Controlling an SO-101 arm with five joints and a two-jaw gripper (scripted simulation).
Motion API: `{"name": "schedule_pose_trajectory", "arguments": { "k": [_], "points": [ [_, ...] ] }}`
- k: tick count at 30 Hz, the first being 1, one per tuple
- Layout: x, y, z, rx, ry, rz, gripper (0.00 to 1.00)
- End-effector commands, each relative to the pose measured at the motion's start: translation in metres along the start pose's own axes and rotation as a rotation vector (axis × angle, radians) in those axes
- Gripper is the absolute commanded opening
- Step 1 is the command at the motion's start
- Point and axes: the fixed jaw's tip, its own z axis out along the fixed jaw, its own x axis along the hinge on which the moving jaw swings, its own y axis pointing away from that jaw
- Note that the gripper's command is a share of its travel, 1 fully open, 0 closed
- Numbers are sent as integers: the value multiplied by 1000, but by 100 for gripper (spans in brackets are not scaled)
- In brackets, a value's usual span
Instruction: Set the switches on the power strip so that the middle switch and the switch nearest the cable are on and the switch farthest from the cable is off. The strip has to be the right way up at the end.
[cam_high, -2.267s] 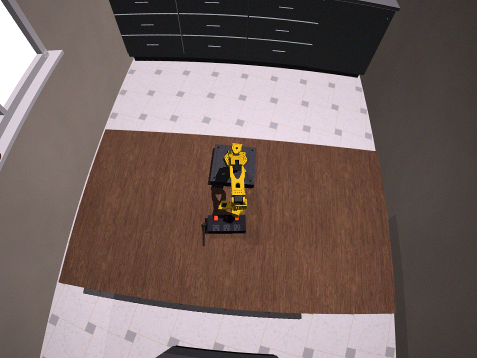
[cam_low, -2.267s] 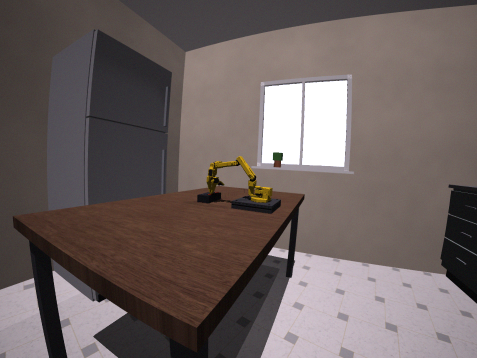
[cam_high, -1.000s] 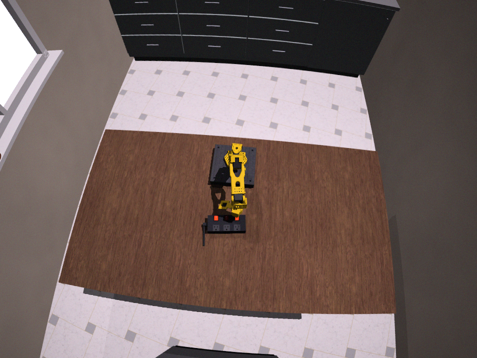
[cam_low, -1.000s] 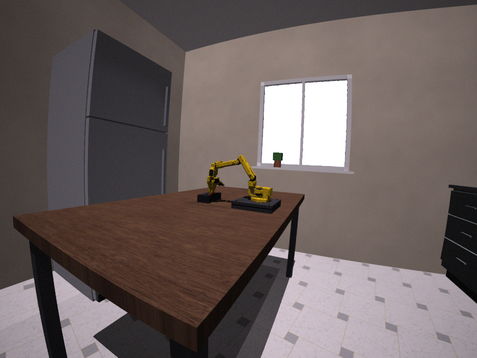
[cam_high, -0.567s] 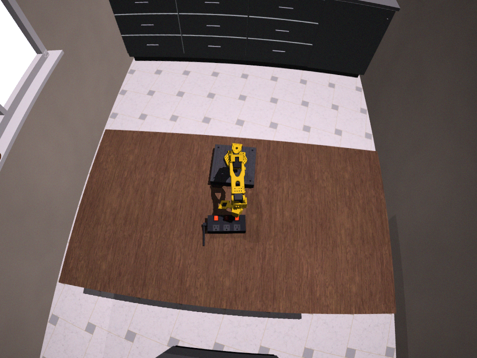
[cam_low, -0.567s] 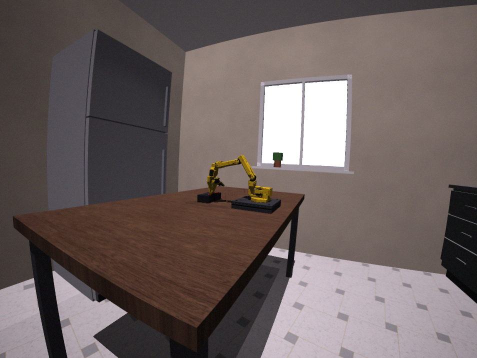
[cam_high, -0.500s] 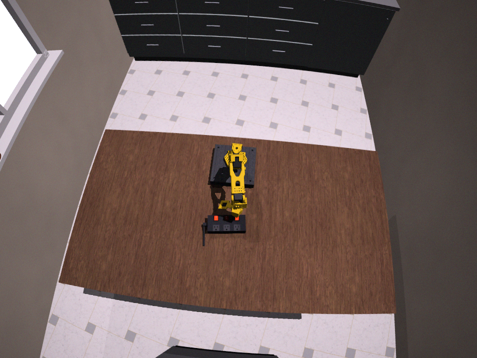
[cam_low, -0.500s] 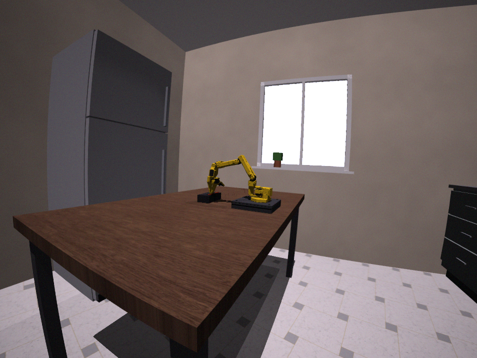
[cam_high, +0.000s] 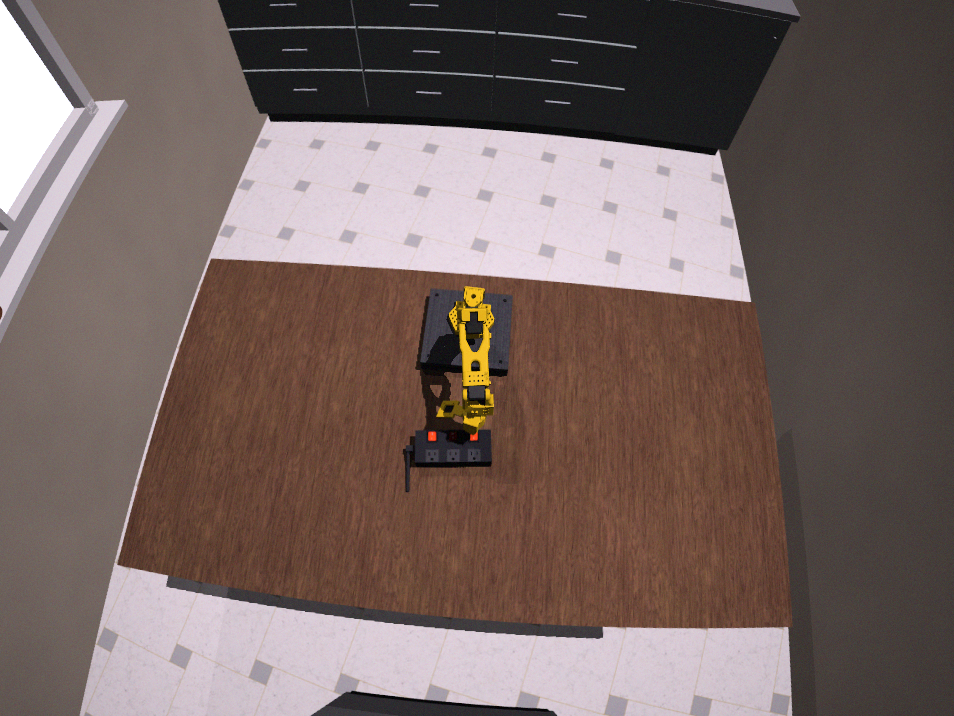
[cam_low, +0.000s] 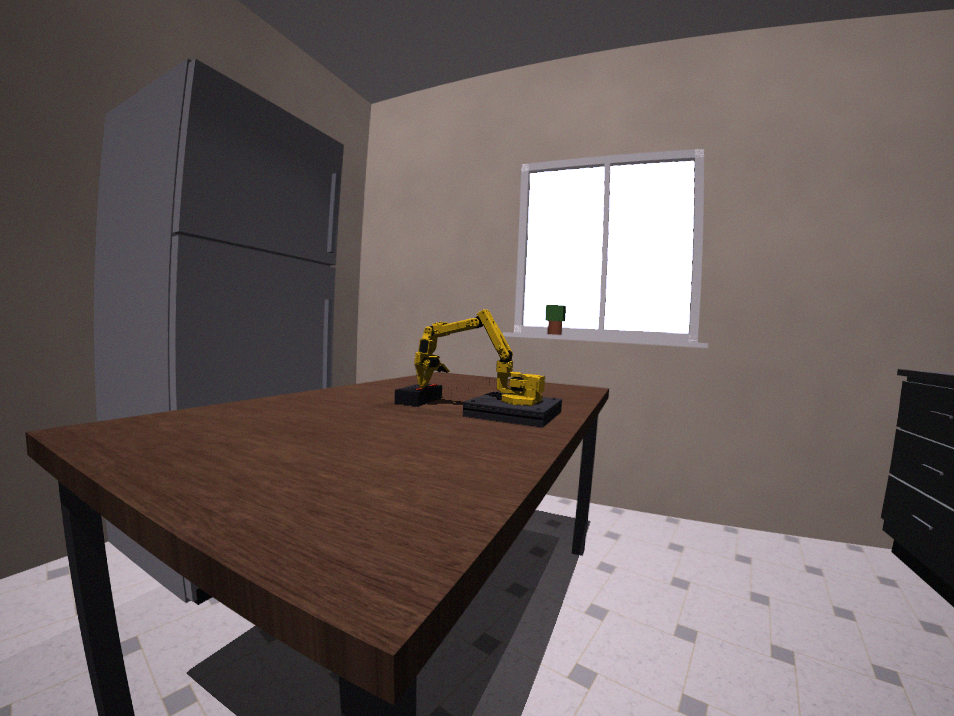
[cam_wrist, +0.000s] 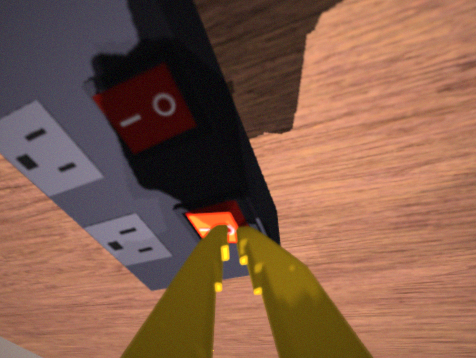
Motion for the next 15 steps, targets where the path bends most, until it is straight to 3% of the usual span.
{"name": "schedule_pose_trajectory", "arguments": {
  "k": [1,15],
  "points": [
    [-9,-18,23,104,-41,1,0],
    [-10,-20,25,104,-41,1,0]
  ]
}}
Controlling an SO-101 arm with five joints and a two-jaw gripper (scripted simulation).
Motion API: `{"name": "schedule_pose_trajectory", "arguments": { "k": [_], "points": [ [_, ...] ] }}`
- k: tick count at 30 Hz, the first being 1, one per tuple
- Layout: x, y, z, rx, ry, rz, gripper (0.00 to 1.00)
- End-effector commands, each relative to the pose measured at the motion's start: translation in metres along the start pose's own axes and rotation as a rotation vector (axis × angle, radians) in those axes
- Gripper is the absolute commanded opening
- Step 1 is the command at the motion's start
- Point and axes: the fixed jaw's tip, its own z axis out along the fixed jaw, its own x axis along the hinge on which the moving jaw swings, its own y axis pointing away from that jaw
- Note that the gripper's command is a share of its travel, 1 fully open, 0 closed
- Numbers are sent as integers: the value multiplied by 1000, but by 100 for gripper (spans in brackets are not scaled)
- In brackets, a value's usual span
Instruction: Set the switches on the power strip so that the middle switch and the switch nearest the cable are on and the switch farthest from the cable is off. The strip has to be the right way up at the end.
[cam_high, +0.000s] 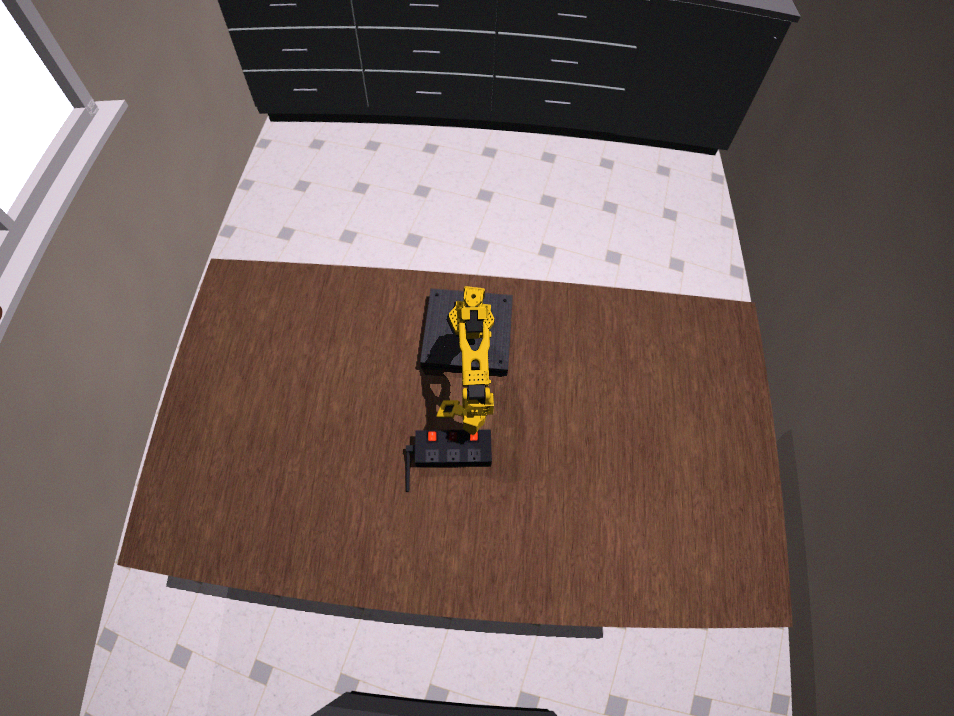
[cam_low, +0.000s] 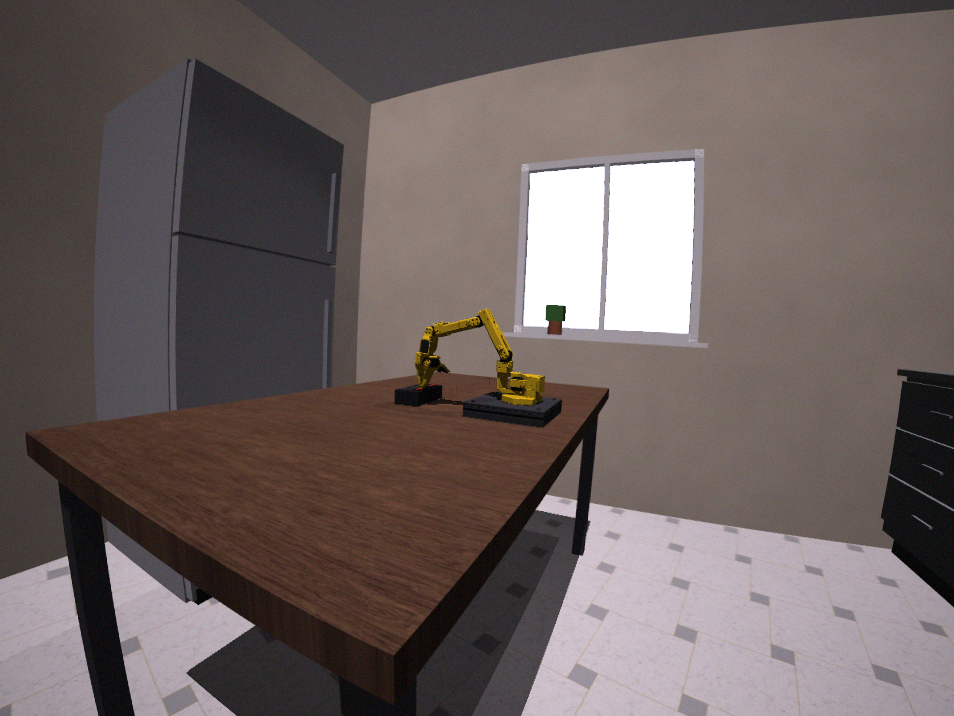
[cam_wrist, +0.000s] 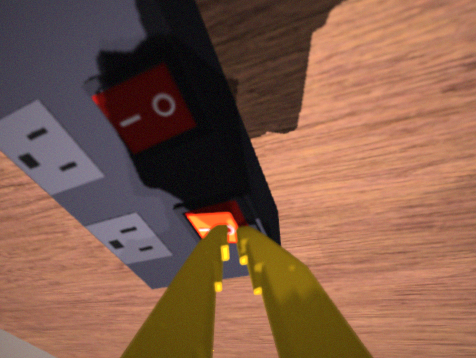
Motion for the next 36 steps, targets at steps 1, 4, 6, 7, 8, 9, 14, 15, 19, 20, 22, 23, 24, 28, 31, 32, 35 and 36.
{"name": "schedule_pose_trajectory", "arguments": {
  "k": [1,4,6,7,8,9,14,15,19,20,22,23,24,28,31,32,35,36],
  "points": [
    [-10,-20,25,119,-47,1,0],
    [-11,-21,26,119,-47,1,0],
    [-11,-22,27,119,-47,1,0],
    [-11,-22,27,119,-47,1,0],
    [-11,-22,28,119,-47,1,0],
    [-11,-22,28,119,-47,1,0],
    [-11,-23,28,119,-47,1,0],
    [-11,-23,28,119,-47,1,0],
    [-11,-23,29,119,-47,1,0],
    [-11,-23,29,119,-47,1,0],
    [-12,-24,30,119,-47,1,0],
    [-12,-24,31,119,-47,1,0],
    [-12,-25,31,119,-47,1,0],
    [-12,-25,32,119,-47,1,0],
    [-12,-25,32,119,-47,1,0],
    [-12,-25,32,119,-47,1,0],
    [-12,-24,31,119,-47,1,0],
    [-12,-24,30,119,-47,1,0]
  ]
}}
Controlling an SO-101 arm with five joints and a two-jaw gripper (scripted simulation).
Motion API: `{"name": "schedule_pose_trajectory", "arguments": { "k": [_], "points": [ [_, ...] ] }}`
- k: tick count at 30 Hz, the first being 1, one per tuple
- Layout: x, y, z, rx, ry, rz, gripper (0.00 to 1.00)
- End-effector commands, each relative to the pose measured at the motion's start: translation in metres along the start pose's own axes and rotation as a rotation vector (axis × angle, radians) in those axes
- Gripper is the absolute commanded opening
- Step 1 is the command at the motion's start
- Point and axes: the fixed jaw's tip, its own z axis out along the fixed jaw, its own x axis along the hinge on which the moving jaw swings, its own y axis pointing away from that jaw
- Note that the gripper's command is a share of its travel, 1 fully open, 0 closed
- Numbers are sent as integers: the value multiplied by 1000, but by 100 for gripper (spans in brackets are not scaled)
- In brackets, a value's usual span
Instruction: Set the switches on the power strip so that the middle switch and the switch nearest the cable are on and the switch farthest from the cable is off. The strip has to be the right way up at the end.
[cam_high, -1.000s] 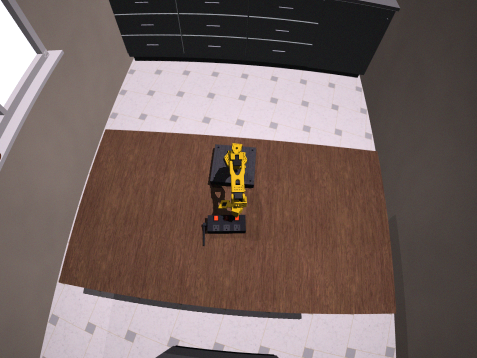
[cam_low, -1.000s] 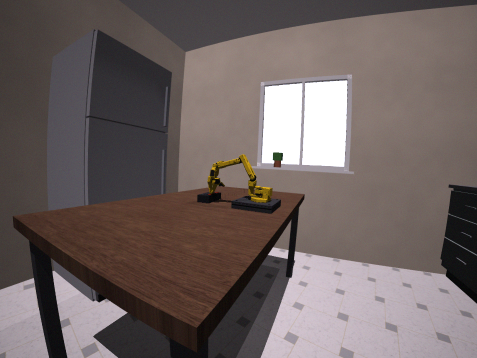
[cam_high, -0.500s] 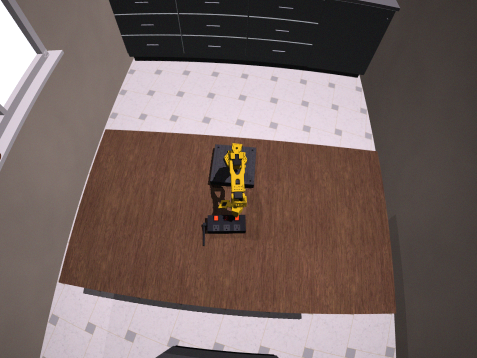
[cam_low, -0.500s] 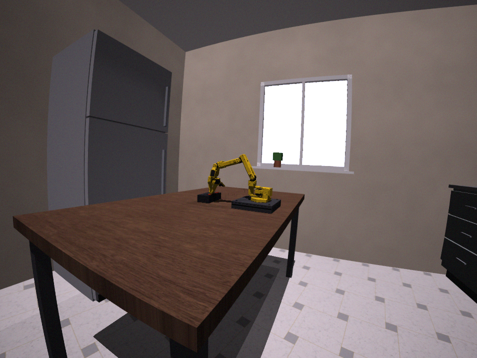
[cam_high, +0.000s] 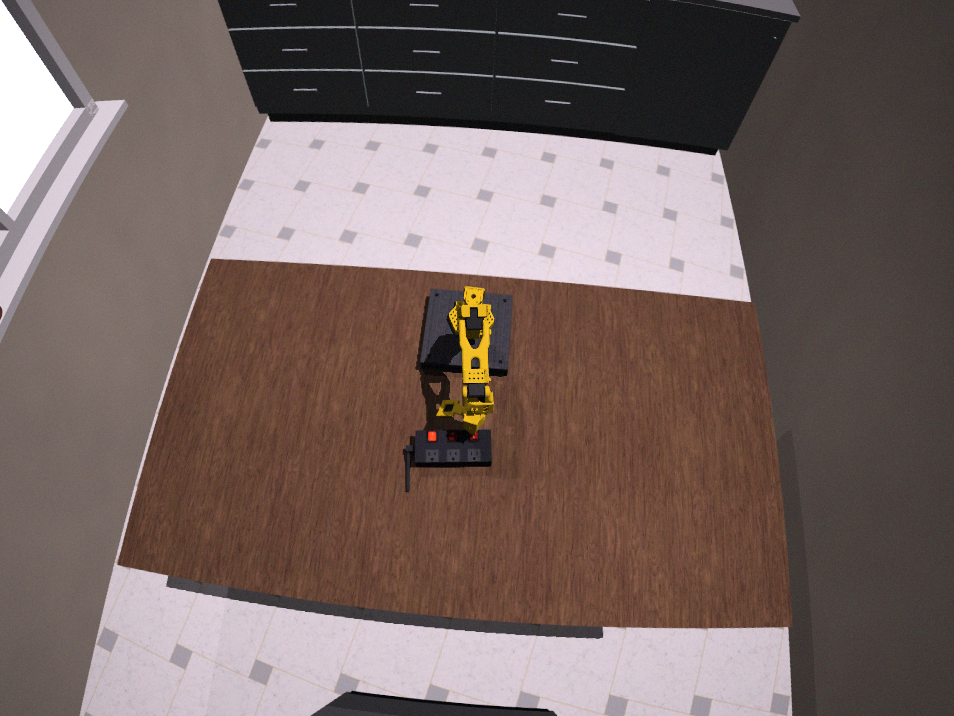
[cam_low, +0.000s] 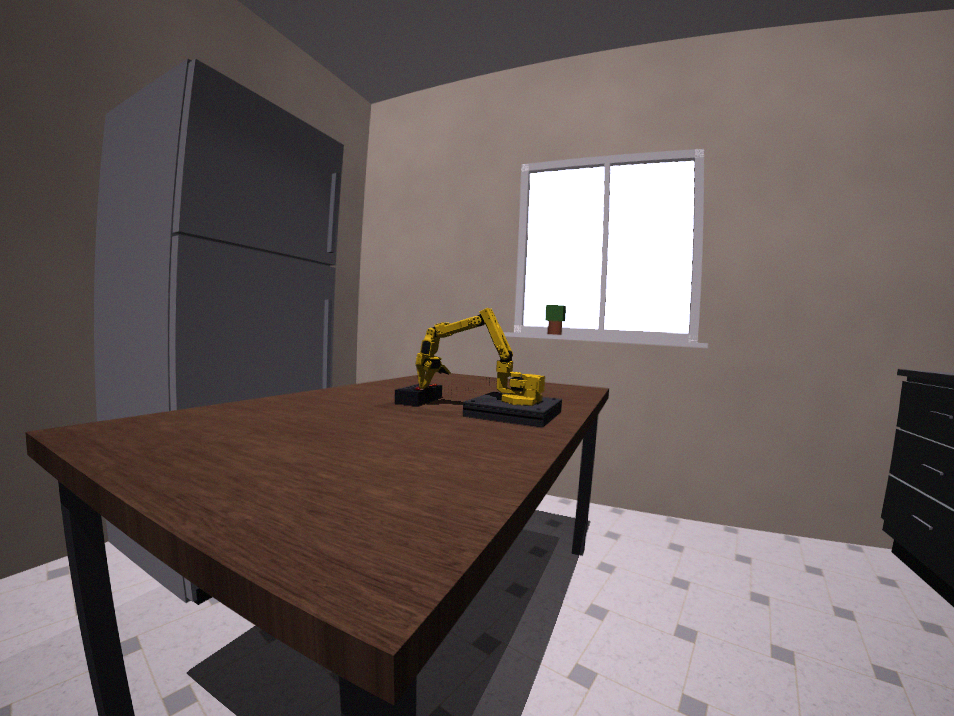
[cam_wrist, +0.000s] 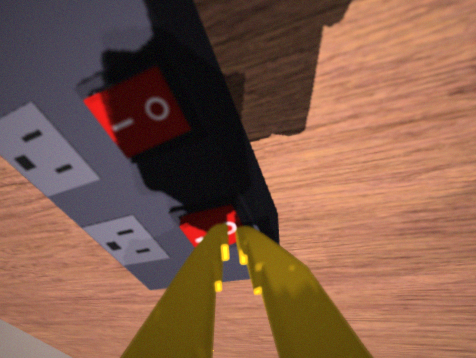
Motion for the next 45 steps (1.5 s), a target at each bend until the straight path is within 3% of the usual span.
{"name": "schedule_pose_trajectory", "arguments": {
  "k": [1,22,45],
  "points": [
    [-11,-22,27,141,-56,1,0],
    [-2,2,-15,141,-56,2,0],
    [-2,3,-17,141,-56,2,0]
  ]
}}
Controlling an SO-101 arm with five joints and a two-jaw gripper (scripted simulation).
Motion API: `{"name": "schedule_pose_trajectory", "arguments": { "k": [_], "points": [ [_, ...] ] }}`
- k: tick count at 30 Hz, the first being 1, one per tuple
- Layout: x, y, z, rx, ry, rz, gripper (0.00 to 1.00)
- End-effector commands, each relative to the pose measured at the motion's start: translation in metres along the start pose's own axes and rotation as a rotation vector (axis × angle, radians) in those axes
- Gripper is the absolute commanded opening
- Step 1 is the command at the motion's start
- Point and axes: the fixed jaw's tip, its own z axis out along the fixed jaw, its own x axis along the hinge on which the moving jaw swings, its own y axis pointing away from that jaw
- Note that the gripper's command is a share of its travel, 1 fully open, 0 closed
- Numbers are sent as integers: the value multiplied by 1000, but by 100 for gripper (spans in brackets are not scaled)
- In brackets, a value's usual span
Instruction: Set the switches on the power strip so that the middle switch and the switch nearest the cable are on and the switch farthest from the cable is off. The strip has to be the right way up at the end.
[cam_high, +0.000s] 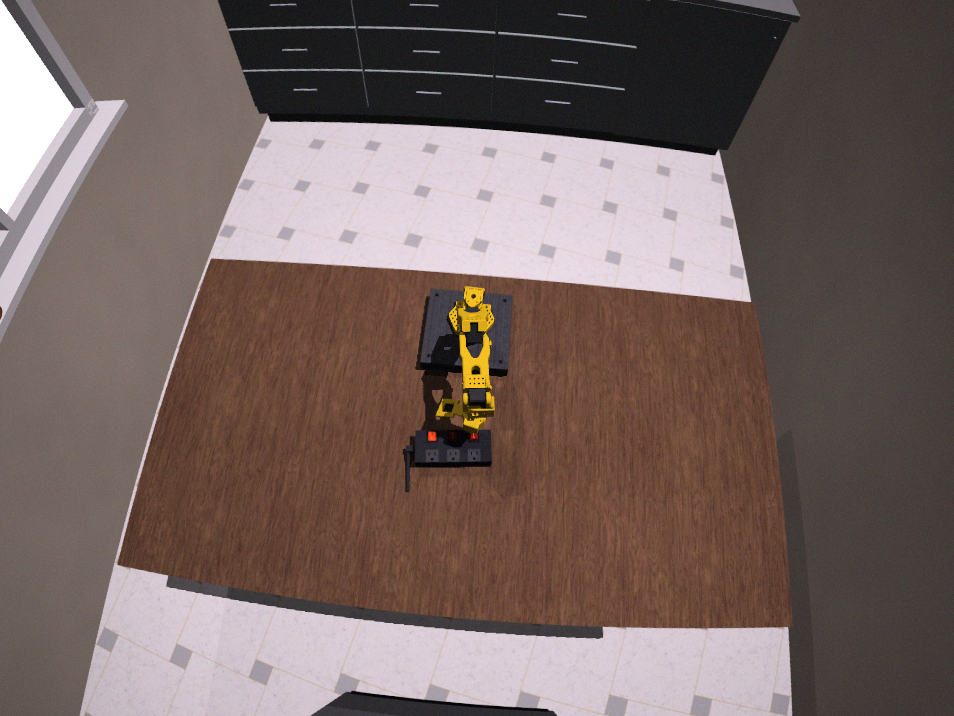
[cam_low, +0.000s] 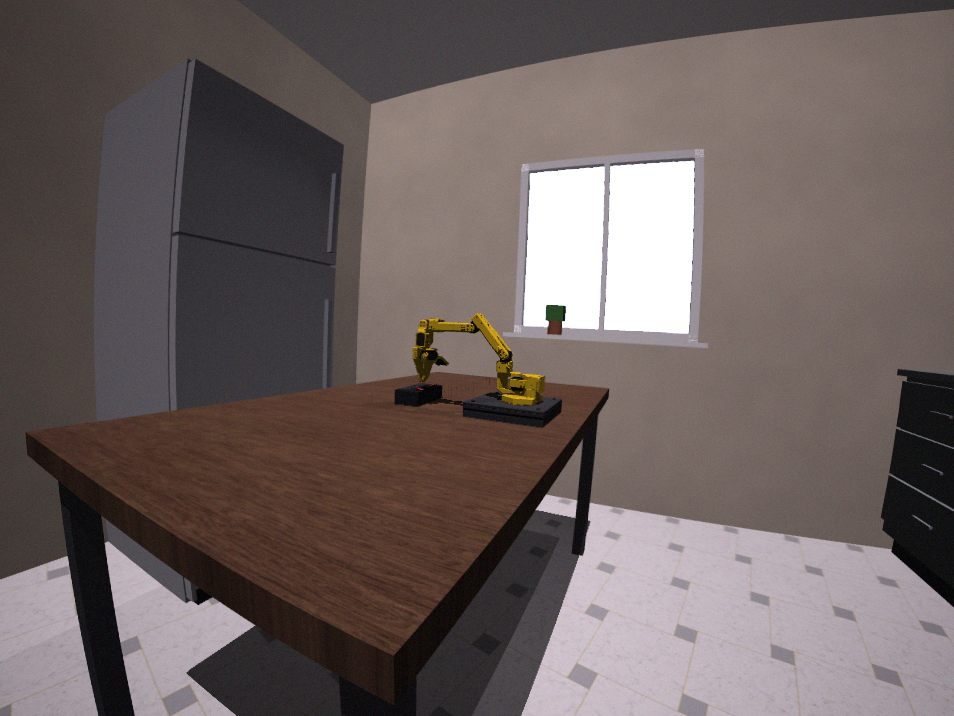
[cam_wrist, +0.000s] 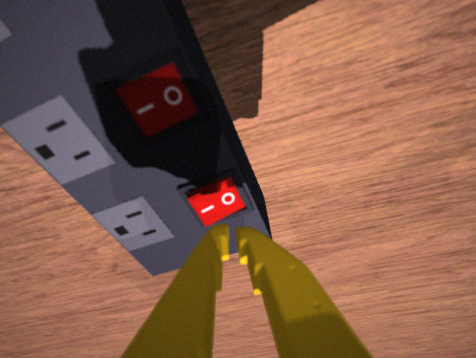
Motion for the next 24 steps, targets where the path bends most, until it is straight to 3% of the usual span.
{"name": "schedule_pose_trajectory", "arguments": {
  "k": [1,9,24],
  "points": [
    [-3,0,2,9,-3,2,0],
    [-7,4,2,-11,5,22,0],
    [-34,26,2,-130,40,137,0]
  ]
}}
